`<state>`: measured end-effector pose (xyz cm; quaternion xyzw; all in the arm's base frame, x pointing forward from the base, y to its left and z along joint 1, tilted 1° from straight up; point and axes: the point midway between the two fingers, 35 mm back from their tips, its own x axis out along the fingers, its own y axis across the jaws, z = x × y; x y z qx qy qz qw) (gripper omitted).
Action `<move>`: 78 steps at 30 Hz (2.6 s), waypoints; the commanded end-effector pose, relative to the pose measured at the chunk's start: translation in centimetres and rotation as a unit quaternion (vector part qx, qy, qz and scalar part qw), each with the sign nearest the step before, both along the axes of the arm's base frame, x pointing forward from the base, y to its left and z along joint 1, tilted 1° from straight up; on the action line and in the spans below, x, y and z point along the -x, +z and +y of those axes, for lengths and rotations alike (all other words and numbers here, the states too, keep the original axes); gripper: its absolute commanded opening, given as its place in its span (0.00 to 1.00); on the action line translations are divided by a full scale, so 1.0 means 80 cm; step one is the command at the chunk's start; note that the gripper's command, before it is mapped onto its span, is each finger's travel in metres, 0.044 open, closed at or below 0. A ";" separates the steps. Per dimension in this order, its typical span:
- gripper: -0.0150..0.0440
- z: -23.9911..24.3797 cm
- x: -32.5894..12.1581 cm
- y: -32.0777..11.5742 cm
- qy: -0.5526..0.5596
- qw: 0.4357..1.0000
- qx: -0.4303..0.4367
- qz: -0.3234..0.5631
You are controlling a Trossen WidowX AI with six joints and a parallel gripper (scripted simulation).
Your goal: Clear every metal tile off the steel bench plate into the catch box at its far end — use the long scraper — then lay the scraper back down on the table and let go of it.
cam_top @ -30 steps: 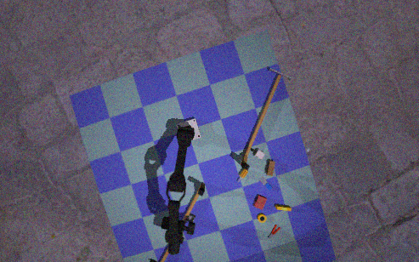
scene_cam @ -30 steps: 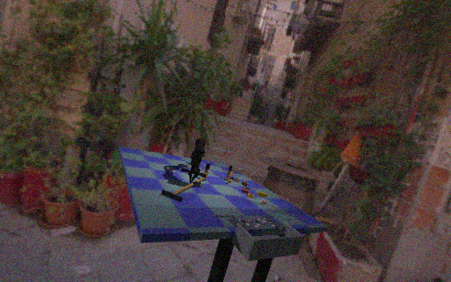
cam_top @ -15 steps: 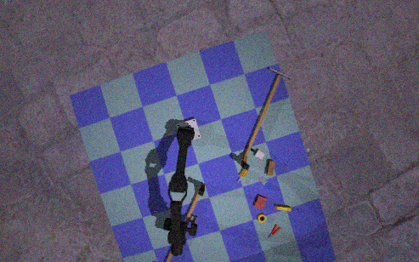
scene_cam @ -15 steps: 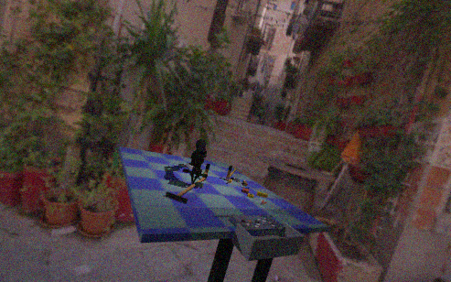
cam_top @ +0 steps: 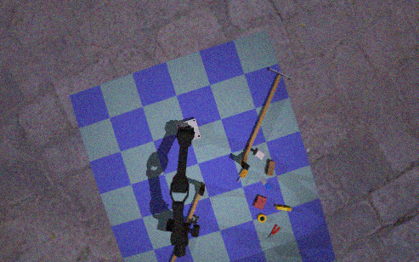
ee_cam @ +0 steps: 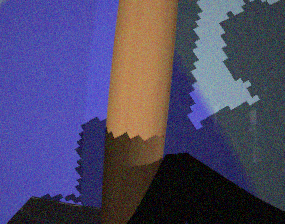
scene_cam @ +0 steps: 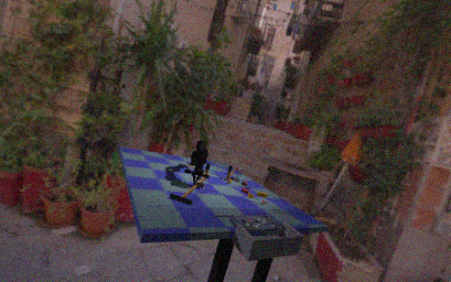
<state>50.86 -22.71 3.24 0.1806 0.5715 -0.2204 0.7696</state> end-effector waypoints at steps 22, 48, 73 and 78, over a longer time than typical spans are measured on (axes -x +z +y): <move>0.25 0.006 0.003 0.072 0.001 1.000 0.012 -0.027; 0.25 -0.030 0.036 0.001 0.048 0.999 -0.007 0.020; 0.25 -0.016 0.021 -0.009 0.048 0.999 -0.002 0.014; 0.25 -0.011 0.017 -0.009 0.048 0.999 -0.001 0.011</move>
